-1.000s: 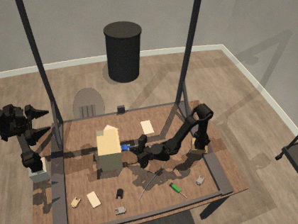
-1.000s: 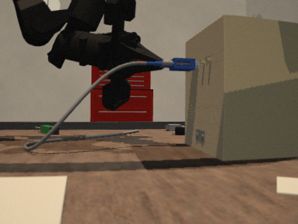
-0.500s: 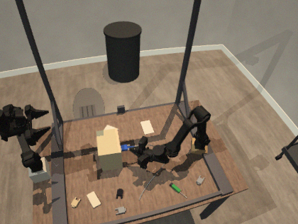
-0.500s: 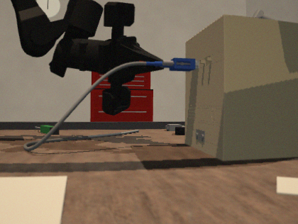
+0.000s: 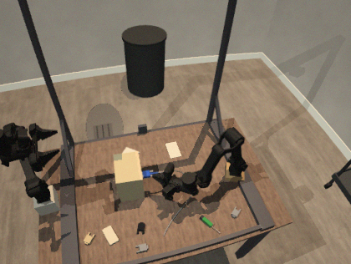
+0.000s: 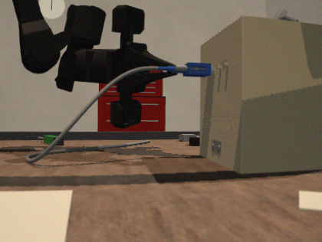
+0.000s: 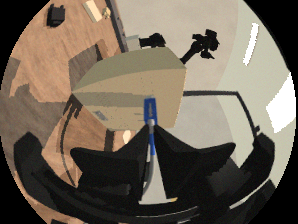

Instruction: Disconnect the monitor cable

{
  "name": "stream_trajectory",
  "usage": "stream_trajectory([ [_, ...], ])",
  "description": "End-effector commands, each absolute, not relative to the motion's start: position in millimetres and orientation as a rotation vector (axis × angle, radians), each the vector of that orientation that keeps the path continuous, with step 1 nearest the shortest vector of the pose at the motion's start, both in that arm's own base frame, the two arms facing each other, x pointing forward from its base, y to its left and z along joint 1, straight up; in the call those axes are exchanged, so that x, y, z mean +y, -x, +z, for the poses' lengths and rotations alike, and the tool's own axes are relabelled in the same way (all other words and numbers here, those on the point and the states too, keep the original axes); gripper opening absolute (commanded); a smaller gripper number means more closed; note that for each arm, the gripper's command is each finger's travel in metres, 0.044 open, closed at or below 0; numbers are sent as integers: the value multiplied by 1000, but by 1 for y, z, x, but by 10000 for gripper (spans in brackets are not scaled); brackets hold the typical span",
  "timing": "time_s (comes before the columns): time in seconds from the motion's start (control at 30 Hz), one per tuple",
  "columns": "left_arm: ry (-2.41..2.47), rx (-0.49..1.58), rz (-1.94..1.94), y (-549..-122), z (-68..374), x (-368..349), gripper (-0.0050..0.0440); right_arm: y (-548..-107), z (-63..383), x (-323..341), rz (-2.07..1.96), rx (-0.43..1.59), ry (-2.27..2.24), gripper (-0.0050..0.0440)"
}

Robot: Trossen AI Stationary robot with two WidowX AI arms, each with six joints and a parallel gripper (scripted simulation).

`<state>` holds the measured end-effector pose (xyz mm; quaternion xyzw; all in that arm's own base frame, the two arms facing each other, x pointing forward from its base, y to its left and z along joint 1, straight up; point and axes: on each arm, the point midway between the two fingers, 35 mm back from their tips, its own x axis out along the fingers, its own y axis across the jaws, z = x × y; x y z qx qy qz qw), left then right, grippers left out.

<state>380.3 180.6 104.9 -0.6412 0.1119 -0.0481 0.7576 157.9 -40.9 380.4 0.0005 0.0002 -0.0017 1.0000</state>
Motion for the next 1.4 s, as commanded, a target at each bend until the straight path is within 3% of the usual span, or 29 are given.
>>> stream_trajectory([
  [0.0,1408,217,-125,-382,112,183,0,-158,384,-39,0,-1,6,440],
  [0.6,1532,171,-180,-381,109,183,0,-158,384,-39,0,-1,6,440],
  [0.9,1532,171,-180,-381,109,183,216,-158,384,-39,0,-1,6,440],
  [0.97,1532,171,-180,-381,109,183,216,-158,384,-39,0,-1,6,440],
  [1.27,1532,171,-180,-381,109,183,432,-158,384,-39,0,-1,6,440],
  [1.37,1532,171,-180,-381,109,183,440,-158,384,-39,0,-1,6,440],
])
